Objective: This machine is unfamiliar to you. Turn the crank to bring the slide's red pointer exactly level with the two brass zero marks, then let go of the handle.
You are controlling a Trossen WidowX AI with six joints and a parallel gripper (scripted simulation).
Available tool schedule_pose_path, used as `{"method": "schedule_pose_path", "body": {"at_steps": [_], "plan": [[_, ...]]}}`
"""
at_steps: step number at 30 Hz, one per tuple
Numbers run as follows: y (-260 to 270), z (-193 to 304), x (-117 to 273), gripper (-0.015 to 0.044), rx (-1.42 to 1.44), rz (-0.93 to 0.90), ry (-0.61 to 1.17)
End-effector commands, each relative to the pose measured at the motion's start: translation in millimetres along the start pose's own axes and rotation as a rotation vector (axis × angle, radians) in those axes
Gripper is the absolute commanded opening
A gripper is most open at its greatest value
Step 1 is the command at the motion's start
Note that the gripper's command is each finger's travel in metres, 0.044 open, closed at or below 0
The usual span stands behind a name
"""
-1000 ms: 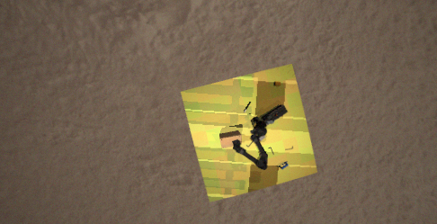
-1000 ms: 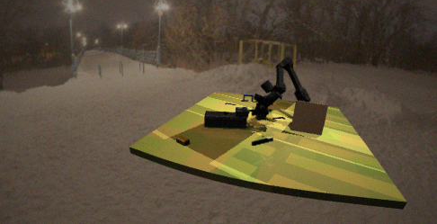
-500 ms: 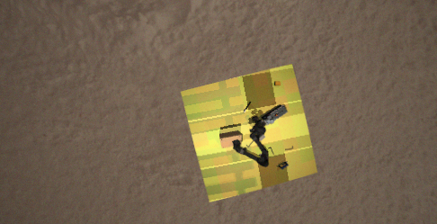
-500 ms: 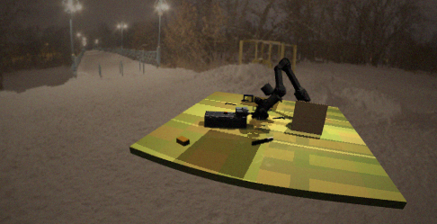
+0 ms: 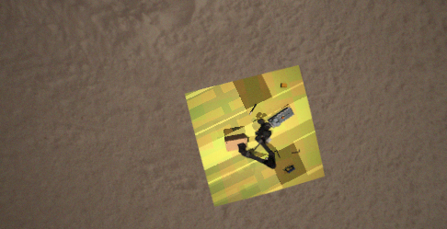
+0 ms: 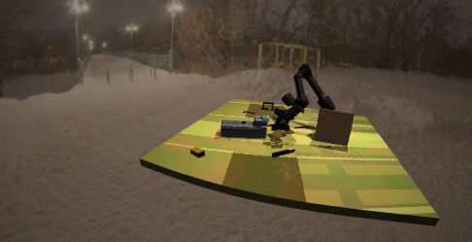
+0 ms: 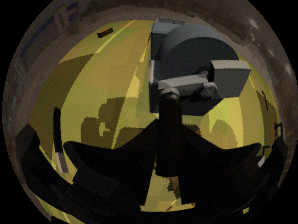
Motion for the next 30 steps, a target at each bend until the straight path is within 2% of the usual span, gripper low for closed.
{"method": "schedule_pose_path", "body": {"at_steps": [1, 30], "plan": [[-3, 6, -6, 0.0, -0.001, -0.004, 0.009], [-25, 18, -14, 0.0, 0.0, -0.003, 0.01]]}}
Point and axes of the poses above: the point midway between the two fingers, 35 mm back from their tips, its own x axis back along the fingers, its own y axis across the jaws, z = x × y, the point moved 4 cm from there along x, back along the fingers, and after that the axes turned 11 degrees about x, right-handed, at the moved point
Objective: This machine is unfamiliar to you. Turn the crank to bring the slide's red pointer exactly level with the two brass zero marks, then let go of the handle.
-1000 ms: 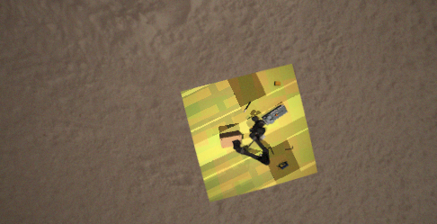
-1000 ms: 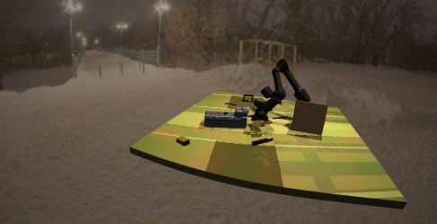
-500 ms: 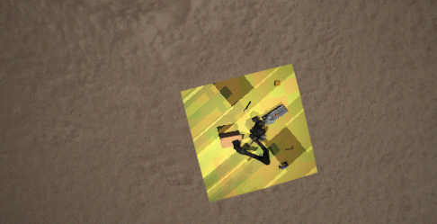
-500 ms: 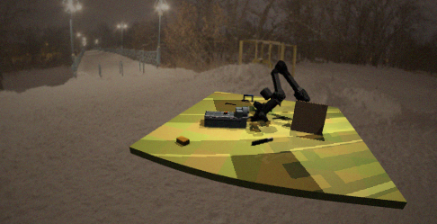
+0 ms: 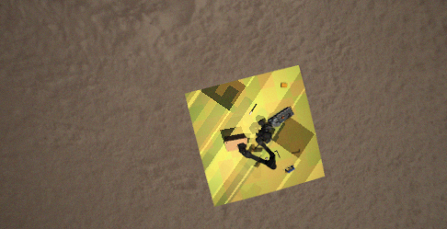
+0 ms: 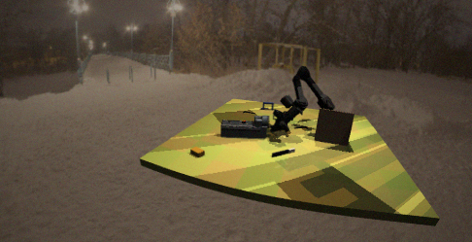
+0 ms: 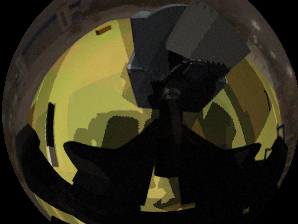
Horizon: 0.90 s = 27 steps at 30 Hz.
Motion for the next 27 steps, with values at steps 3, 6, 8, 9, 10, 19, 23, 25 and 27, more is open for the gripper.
{"method": "schedule_pose_path", "body": {"at_steps": [3, 6, 8, 9, 10, 19, 23, 25, 27], "plan": [[-8.9, 3.4, -2.0, 0.0, -0.012, 0.015, 0.013], [-10.4, 3.7, -1.9, 0.0, -0.012, 0.015, 0.013], [-11.4, 3.9, -1.8, 0.0, -0.012, 0.015, 0.013], [-11.9, 4.0, -1.7, 0.0, -0.012, 0.015, 0.013], [-12.3, 4.0, -1.7, 0.0, -0.012, 0.015, 0.014], [-17.0, 4.5, -0.7, 0.0, -0.012, 0.015, 0.014], [-17.2, 4.3, -0.2, 0.0, -0.012, 0.015, 0.014], [-17.2, 4.2, -0.1, 0.0, -0.012, 0.015, 0.014], [-17.2, 4.1, 0.1, 0.0, -0.012, 0.015, 0.014]]}}
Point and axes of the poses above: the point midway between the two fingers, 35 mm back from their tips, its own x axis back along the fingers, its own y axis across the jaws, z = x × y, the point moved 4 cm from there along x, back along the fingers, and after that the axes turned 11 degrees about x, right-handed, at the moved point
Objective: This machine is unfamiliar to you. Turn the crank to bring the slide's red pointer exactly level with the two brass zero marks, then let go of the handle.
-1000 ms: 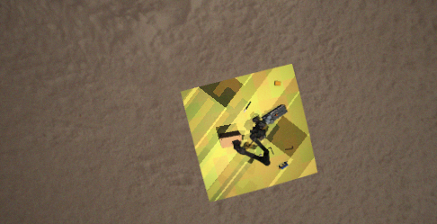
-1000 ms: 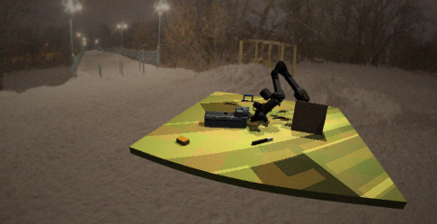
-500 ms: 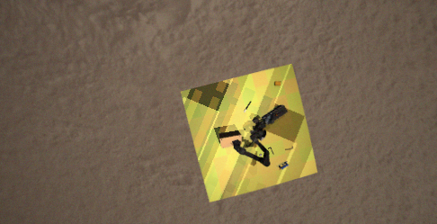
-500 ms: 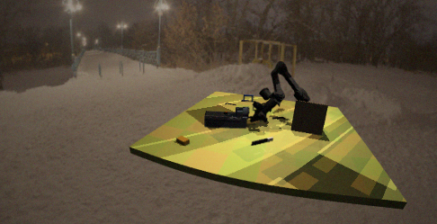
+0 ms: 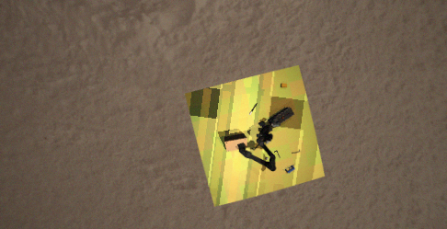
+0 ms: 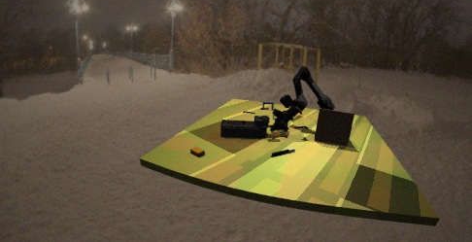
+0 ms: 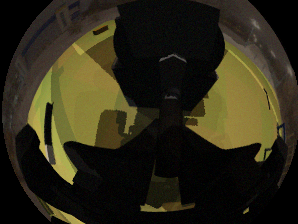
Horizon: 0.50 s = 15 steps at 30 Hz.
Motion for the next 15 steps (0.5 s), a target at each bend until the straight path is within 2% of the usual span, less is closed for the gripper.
{"method": "schedule_pose_path", "body": {"at_steps": [1, 15], "plan": [[-4.8, 0.3, 0.6, 0.0, -0.007, 0.017, 0.006], [-4.9, 0.1, 0.8, 0.0, -0.007, 0.017, 0.006]]}}
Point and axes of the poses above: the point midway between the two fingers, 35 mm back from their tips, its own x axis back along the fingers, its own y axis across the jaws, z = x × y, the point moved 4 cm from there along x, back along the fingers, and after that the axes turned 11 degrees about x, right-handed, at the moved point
